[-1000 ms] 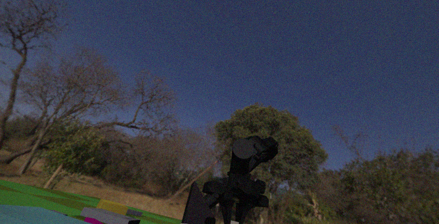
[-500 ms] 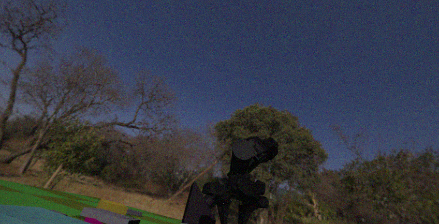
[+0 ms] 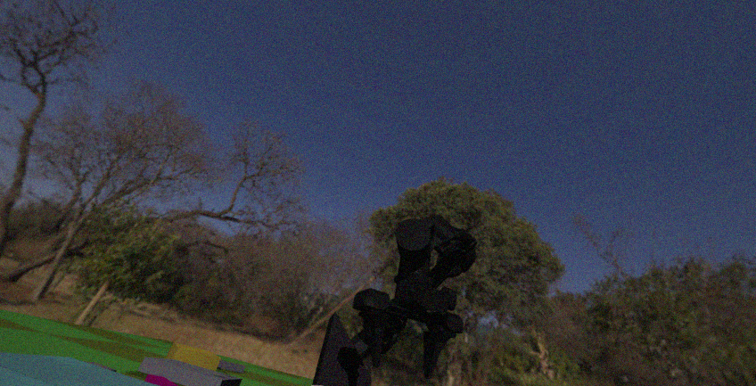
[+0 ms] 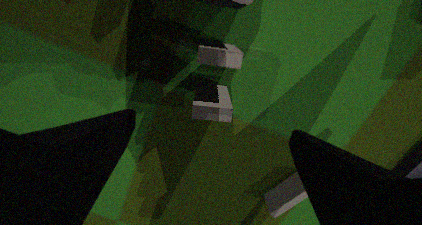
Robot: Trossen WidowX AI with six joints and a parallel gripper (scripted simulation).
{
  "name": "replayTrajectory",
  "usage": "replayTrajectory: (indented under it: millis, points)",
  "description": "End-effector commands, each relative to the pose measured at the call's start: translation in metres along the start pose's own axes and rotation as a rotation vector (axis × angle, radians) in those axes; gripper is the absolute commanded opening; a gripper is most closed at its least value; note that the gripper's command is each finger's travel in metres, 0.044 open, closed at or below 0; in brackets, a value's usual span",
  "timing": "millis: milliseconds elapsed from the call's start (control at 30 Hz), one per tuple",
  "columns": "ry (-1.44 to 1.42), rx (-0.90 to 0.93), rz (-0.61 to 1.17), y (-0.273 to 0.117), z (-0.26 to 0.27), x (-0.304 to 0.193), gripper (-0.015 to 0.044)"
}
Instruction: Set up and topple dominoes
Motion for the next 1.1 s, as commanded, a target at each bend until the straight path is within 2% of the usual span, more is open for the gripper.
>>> replayTrajectory:
  millis: [0, 100, 333, 667, 833, 1000, 1067]
  points:
    - [-0.010, -0.015, -0.018, -0.051, -0.003, 0.002, 0.0440]
    - [-0.012, -0.010, -0.017, -0.090, 0.001, -0.004, 0.0440]
    - [-0.001, -0.009, -0.017, -0.091, -0.001, -0.006, 0.0440]
    - [0.630, -0.005, -0.021, -0.019, -0.107, -0.085, 0.0440]
    - [0.642, -0.005, -0.021, -0.010, -0.108, -0.086, 0.0440]
    - [0.642, -0.003, -0.021, 0.041, -0.107, -0.083, 0.0440]
    - [0.641, -0.002, -0.021, 0.048, -0.107, -0.083, 0.0440]
Point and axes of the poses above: the point midway between the two fingers, 35 mm back from their tips, its own y axis out along the fingers, its own z axis across the jaws, x = y × z, the point moved 3 cm from there along -y, back along the fingers
